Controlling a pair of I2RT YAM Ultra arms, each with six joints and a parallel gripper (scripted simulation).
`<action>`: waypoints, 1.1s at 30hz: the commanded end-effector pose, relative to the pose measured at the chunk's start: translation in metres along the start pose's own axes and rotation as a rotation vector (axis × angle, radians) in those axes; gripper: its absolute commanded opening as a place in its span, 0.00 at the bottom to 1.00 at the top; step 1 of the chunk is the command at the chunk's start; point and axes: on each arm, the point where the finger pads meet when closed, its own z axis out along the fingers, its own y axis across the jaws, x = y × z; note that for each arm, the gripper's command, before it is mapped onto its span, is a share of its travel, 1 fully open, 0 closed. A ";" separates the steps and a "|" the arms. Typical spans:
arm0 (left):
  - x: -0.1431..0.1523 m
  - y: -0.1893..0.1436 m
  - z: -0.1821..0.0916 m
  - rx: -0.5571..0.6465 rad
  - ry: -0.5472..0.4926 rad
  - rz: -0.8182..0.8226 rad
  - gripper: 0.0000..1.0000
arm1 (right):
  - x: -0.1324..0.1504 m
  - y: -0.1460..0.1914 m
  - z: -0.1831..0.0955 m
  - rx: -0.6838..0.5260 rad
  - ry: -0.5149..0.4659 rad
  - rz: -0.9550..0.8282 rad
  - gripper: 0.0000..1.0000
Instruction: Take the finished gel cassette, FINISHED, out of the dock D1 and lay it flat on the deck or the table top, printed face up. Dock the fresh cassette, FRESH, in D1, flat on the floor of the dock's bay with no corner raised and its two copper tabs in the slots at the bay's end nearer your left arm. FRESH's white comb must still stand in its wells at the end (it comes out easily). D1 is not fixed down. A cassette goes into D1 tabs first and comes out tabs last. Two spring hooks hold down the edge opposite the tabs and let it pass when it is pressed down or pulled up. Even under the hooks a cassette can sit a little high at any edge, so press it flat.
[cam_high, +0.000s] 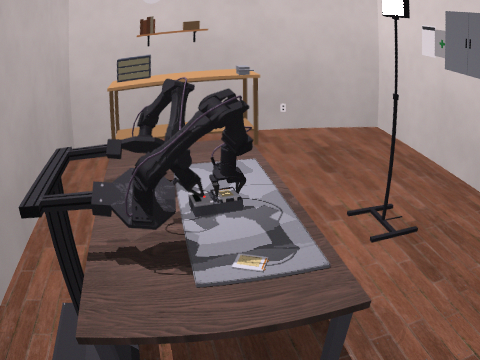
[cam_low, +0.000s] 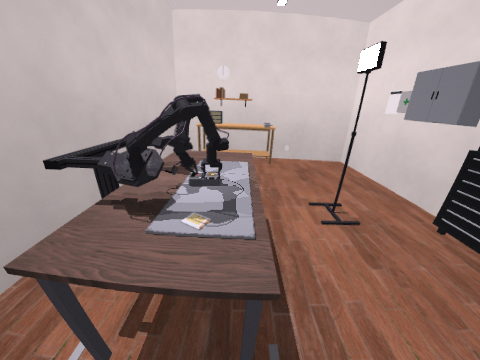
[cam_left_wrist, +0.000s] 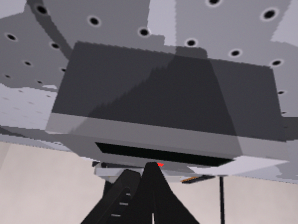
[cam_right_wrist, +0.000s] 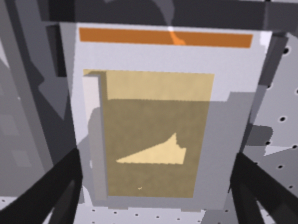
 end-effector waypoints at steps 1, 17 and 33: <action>-0.059 -0.041 0.022 0.085 -0.151 0.123 0.00 | -0.014 0.005 0.003 -0.008 -0.060 -0.022 0.00; -0.059 -0.041 0.022 0.085 -0.151 0.123 0.00 | -0.013 0.005 0.005 0.000 -0.084 -0.020 0.00; -0.059 -0.041 0.022 0.085 -0.151 0.123 0.00 | -0.013 0.004 0.006 0.006 -0.107 -0.017 0.00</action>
